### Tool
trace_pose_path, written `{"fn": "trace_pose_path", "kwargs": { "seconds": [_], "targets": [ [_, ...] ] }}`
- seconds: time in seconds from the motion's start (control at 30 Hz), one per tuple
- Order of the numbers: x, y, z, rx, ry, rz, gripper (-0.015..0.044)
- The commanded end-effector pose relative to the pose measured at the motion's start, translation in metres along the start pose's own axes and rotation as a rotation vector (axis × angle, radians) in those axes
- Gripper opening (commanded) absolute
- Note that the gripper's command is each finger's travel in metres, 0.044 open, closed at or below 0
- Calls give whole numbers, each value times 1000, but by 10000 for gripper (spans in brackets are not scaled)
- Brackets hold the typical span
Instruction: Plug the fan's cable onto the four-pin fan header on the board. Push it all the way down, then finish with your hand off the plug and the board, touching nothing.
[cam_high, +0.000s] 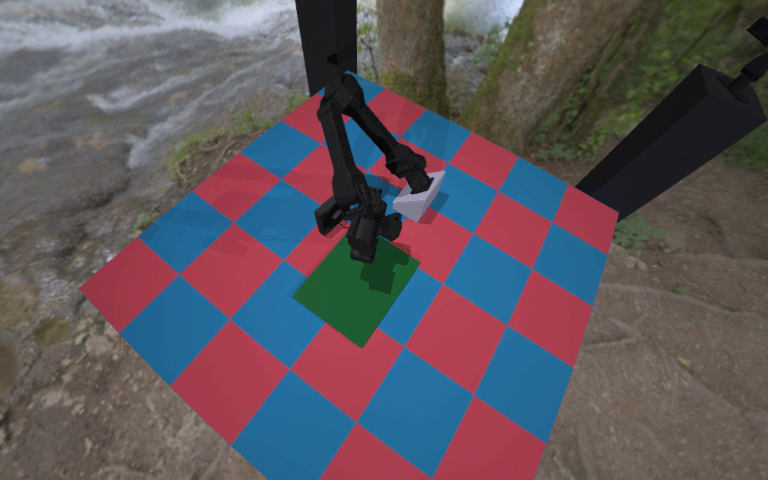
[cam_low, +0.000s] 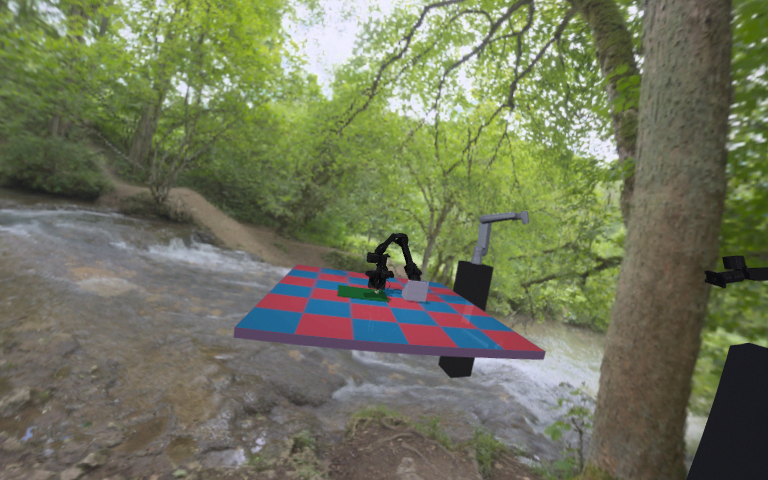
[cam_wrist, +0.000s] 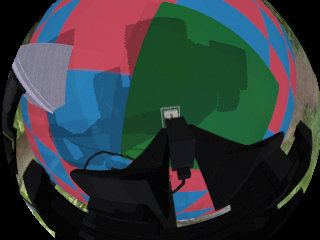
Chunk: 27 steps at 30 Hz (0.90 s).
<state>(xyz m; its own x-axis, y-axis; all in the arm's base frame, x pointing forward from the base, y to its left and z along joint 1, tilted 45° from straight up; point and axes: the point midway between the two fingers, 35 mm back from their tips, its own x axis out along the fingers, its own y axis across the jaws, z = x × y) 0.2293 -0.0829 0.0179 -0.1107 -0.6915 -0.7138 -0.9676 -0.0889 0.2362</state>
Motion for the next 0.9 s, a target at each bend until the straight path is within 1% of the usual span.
{"fn": "trace_pose_path", "kwargs": {
  "seconds": [0.0, 0.87],
  "targets": [
    [2, 2, -1, -4, 5, 4, 0],
    [5, 1, -1, -3, 5, 4, 0]
  ]
}}
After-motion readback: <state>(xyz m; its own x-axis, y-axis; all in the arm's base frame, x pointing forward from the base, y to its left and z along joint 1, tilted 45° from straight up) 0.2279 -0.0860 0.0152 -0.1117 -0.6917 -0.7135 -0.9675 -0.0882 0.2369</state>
